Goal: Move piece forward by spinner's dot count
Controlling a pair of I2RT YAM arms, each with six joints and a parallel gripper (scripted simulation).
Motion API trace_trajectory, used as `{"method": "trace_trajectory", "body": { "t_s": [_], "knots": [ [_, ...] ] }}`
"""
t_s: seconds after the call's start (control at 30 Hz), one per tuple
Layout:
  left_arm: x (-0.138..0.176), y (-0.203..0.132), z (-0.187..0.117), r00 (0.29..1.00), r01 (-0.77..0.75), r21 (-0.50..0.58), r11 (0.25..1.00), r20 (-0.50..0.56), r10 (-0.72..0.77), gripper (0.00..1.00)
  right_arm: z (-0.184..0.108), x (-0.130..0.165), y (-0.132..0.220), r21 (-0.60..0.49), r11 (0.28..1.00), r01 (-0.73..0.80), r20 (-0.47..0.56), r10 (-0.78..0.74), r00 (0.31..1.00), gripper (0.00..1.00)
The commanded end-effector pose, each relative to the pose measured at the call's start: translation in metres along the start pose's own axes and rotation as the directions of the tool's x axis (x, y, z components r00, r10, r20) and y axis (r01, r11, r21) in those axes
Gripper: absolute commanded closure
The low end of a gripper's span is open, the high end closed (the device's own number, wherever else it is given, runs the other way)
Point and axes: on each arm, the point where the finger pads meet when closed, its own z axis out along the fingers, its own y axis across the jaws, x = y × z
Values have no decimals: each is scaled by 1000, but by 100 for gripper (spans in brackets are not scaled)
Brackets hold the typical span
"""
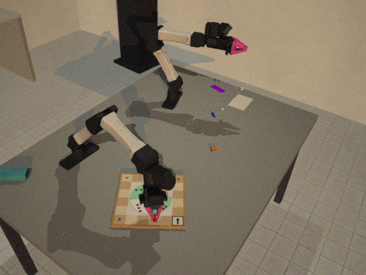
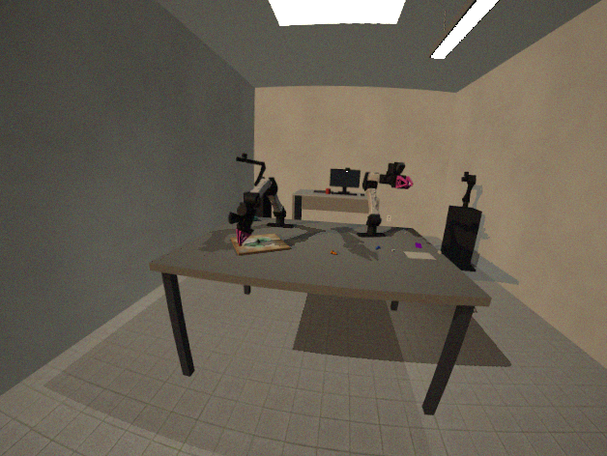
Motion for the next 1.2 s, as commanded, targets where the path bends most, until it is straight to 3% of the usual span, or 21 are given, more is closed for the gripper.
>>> {"method": "trace_trajectory", "body": {
  "t_s": [0.0, 0.3, 0.37, 0.53, 0.6, 0.73, 0.77, 0.93, 1.1, 1.13, 1.17],
  "knots": [
    [-4, 0, -1, 1000, 0, 0, 1000, 11, 0, 70, -2, -5, 8, -19, 1000, -2, 20, 2, 1000, 78],
    [-4, 0, -1, 1000, 0, 0, 1000, 11, 0, 70, -2, -5, 8, -19, 1000, -2, 20, 2, 1000, 78],
    [-4, 0, -1, 1000, 0, 0, 1000, 11, 0, 70, -27, -13, 5, -25, 1000, -6, 30, 7, 1000, 78],
    [-4, 0, -1, 1000, 0, 0, 1000, 11, 0, 70, -20, -13, 6, -24, 1000, -7, 29, 8, 1000, 78],
    [-4, 0, -1, 1000, 0, 0, 1000, 11, 0, 70, -31, -16, 4, -27, 1000, -10, 35, 11, 999, 78],
    [-4, 0, -1, 1000, 0, 0, 1000, 11, 0, 70, -18, -6, 1, -7, 1000, -2, 8, 2, 1000, 78],
    [-4, 0, -1, 1000, 0, 0, 1000, 11, 0, 70, -41, -17, 2, -18, 1000, -6, 22, 6, 1000, 78],
    [-4, 0, -1, 1000, 0, 0, 1000, 11, 0, 70, -57, -22, 0, -10, 1000, -4, 12, 4, 1000, 78],
    [-4, 0, -1, 1000, 0, 0, 1000, 11, 0, 70, -47, -24, 5, -11, 1000, -5, 13, 5, 1000, 78],
    [-4, 0, -1, 1000, 0, 0, 1000, 11, 0, 70, -71, -29, 0, -15, 1000, -7, 20, 8, 1000, 78],
    [-4, 0, -1, 1000, 0, 0, 1000, 11, 0, 70, -77, -30, -1, -16, 1000, -7, 20, 8, 1000, 78]
  ]
}}
